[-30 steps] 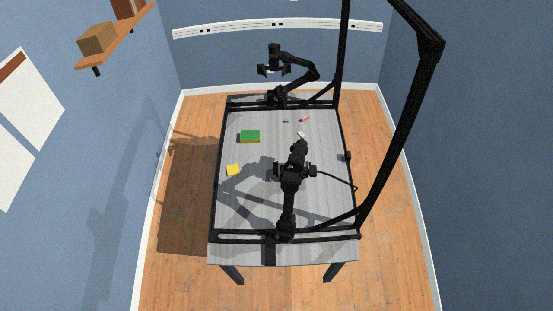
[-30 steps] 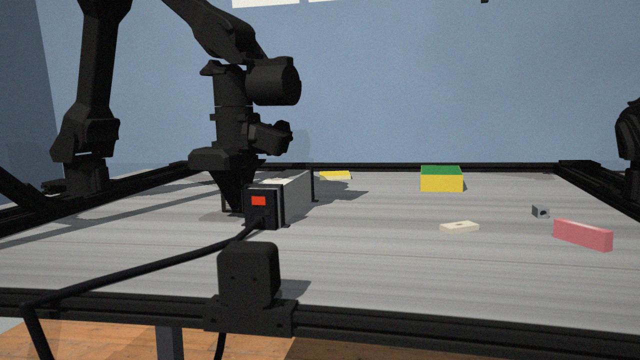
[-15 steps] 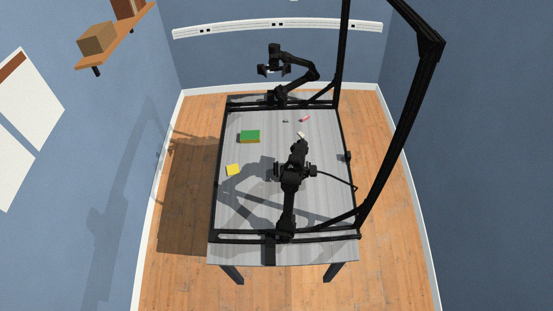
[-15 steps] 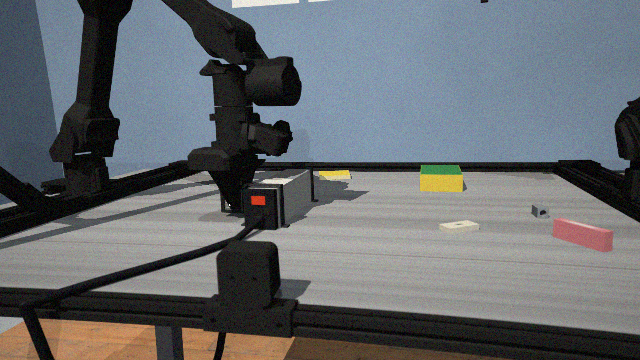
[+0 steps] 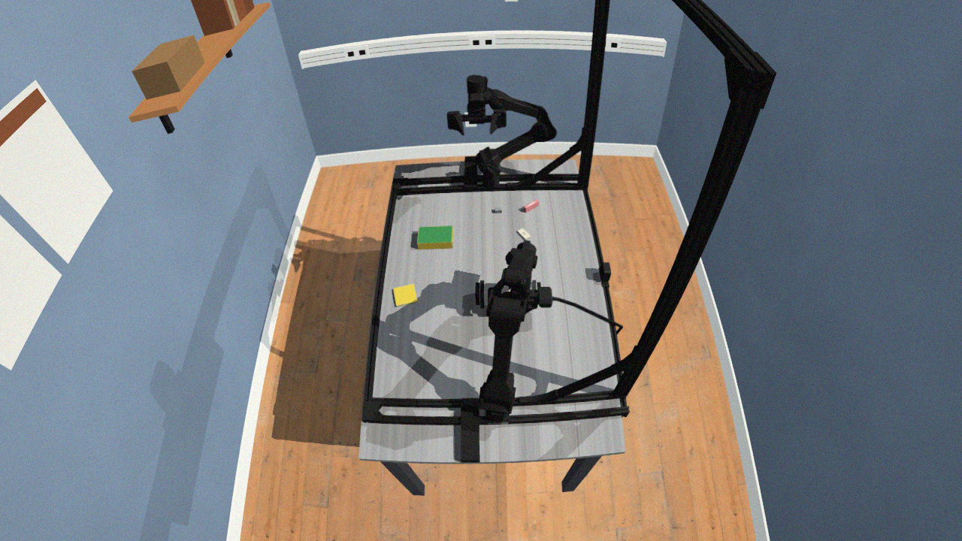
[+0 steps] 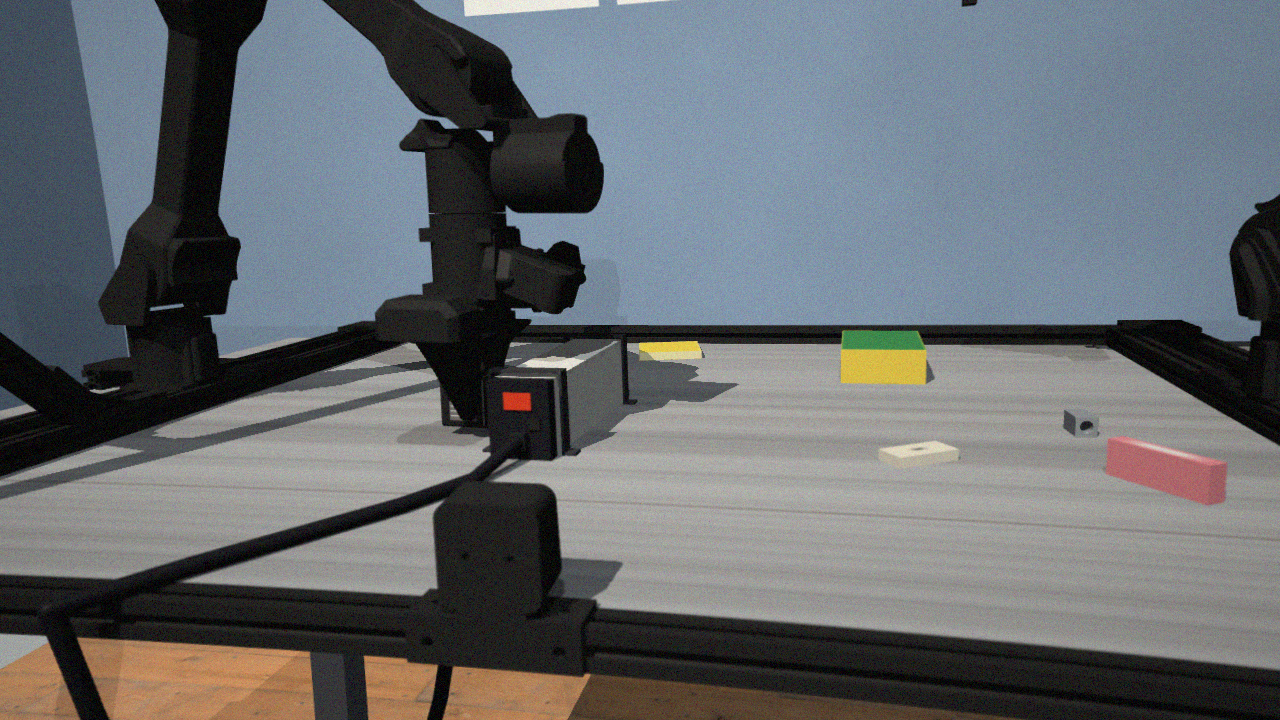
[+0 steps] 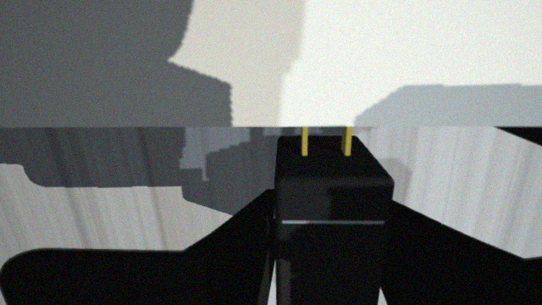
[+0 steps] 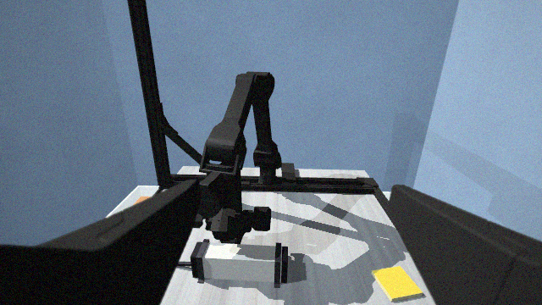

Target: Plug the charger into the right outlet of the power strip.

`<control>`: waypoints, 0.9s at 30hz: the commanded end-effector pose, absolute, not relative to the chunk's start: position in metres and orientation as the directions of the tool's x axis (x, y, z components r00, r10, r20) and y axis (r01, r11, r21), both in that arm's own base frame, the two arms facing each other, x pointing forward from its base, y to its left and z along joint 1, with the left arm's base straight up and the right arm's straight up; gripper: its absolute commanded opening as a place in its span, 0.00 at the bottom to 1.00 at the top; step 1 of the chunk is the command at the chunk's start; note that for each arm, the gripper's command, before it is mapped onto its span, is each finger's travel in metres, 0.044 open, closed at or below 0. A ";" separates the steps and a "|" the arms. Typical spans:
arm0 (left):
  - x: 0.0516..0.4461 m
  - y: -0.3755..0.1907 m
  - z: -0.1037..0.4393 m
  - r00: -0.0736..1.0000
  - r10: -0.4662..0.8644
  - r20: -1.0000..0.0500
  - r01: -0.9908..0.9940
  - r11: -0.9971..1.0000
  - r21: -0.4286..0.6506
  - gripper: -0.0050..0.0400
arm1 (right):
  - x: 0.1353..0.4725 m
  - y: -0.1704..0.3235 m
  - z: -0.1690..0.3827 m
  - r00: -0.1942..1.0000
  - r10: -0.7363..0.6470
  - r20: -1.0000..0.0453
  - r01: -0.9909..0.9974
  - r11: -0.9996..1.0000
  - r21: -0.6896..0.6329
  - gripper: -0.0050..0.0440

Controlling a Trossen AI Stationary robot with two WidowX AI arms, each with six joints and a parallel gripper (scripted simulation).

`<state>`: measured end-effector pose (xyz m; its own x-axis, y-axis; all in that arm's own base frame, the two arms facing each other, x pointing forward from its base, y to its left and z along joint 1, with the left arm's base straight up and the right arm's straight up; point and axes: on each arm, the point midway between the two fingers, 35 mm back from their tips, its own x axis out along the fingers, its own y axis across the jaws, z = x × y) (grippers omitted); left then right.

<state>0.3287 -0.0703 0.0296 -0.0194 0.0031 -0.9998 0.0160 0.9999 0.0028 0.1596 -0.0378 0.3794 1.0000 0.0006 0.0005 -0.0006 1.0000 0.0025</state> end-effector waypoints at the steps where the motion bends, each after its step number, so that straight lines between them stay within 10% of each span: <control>1: 0.339 -0.076 0.041 0.027 -0.008 -1.000 0.021 1.000 -0.007 0.00 | 0.159 -0.037 0.382 1.000 0.000 0.002 0.000 1.000 -0.004 0.92; 27: 0.339 -0.073 0.041 0.027 -0.007 -1.000 0.021 1.000 -0.007 0.00 | 0.159 -0.037 0.382 1.000 0.000 0.002 0.000 1.000 -0.004 0.92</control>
